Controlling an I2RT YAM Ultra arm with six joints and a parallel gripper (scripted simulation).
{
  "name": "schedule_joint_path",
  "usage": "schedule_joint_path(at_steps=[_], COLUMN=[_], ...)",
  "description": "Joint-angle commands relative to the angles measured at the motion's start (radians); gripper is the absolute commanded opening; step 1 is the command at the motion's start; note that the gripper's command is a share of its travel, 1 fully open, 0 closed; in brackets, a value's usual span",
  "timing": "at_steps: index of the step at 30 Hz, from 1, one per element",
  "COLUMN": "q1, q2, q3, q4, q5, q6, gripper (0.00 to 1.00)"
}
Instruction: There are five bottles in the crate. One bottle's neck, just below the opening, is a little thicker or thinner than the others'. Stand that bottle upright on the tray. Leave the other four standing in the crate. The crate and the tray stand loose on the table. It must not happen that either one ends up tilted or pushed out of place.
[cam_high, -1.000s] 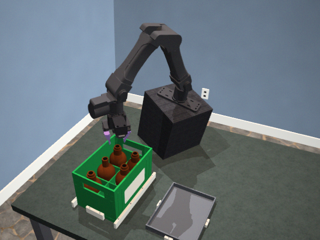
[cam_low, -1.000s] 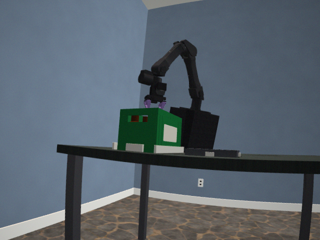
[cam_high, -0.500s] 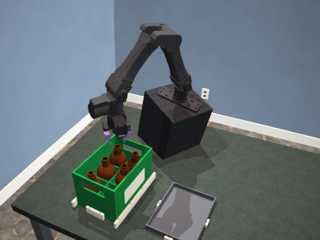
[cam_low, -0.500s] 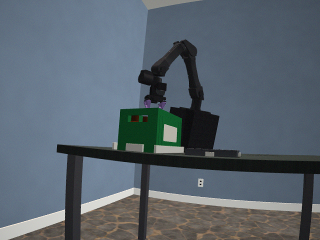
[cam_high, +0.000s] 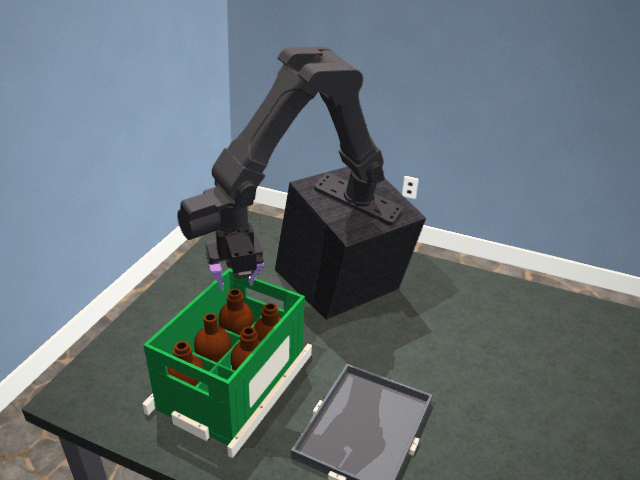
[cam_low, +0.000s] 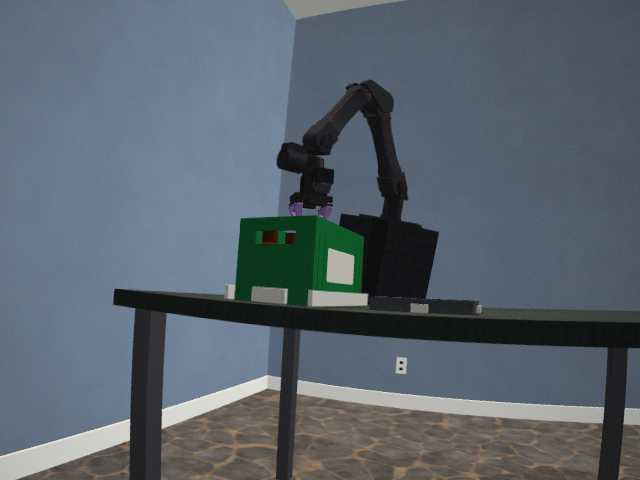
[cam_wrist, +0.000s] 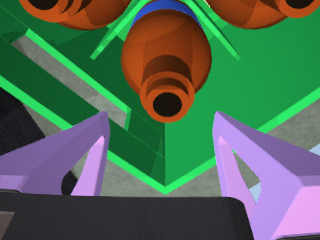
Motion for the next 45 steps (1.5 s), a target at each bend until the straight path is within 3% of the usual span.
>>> schedule_joint_path(at_steps=[1,45], q1=[0.003,0.025], q2=[0.013,0.090], q3=[-0.023,-0.041], q4=[0.028,0.141], q5=[-0.014,-0.013], q6=[0.009,0.028], gripper=[0.61,0.61])
